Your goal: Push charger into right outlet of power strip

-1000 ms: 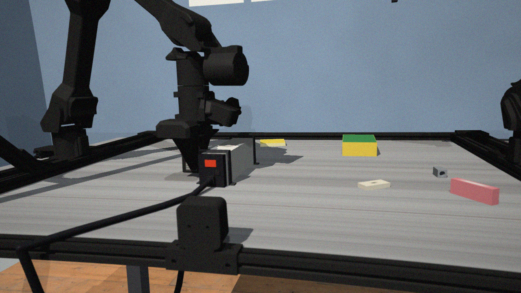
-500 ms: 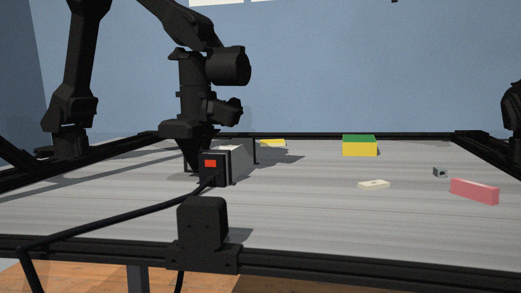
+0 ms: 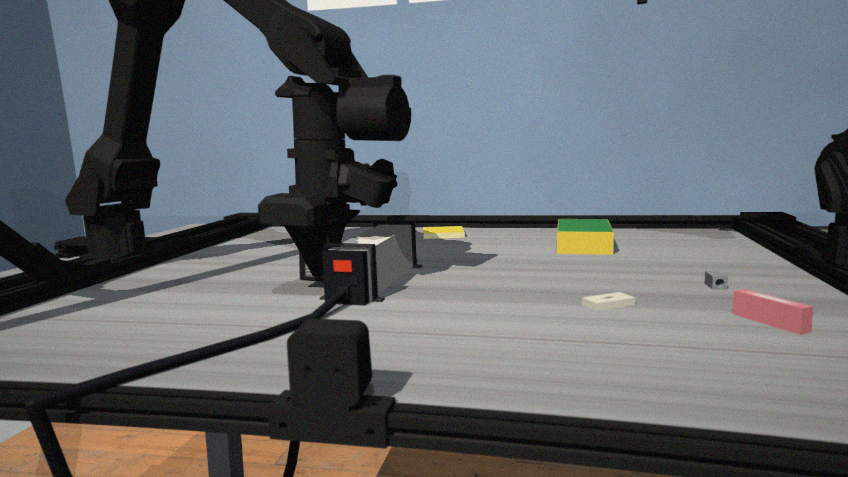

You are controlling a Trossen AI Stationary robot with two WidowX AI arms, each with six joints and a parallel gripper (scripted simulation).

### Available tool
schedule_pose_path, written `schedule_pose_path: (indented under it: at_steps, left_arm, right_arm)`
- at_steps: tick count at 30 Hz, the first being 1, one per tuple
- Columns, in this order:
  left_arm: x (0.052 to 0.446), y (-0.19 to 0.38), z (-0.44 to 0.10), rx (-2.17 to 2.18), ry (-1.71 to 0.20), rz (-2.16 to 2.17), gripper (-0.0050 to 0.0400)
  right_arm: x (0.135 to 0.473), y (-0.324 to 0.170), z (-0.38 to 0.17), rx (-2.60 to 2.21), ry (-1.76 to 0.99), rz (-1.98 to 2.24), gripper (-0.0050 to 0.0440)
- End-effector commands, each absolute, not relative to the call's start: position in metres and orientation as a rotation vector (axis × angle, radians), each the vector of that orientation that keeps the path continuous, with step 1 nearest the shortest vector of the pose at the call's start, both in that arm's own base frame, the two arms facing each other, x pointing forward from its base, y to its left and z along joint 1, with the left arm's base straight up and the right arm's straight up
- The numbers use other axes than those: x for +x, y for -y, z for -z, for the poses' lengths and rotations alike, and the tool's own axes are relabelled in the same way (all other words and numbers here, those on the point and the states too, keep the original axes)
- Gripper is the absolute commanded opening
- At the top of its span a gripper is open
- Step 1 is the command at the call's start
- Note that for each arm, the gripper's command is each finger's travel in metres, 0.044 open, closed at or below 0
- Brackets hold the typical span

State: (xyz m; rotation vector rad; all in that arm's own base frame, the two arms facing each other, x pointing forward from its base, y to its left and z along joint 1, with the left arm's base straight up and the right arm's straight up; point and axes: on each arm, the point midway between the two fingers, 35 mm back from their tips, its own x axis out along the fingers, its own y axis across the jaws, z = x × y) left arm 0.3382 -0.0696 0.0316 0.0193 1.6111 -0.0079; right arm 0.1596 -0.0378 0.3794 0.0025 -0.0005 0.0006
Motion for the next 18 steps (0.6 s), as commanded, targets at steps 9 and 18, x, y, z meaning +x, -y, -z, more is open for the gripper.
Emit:
schedule_pose_path:
  at_steps: [9, 18]
  left_arm:
    - [0.3553, 0.0708, -0.0400, 0.013, -1.562, 0.017, -0.0050]
    - [0.3587, 0.0708, -0.0401, 0.013, -1.561, 0.017, -0.0050]
  right_arm:
    - [0.1593, 0.0371, -0.3821, -0.004, 0.002, 0.000, 0.0400]
    - [0.1593, 0.0371, -0.3821, -0.004, 0.002, 0.000, 0.0400]
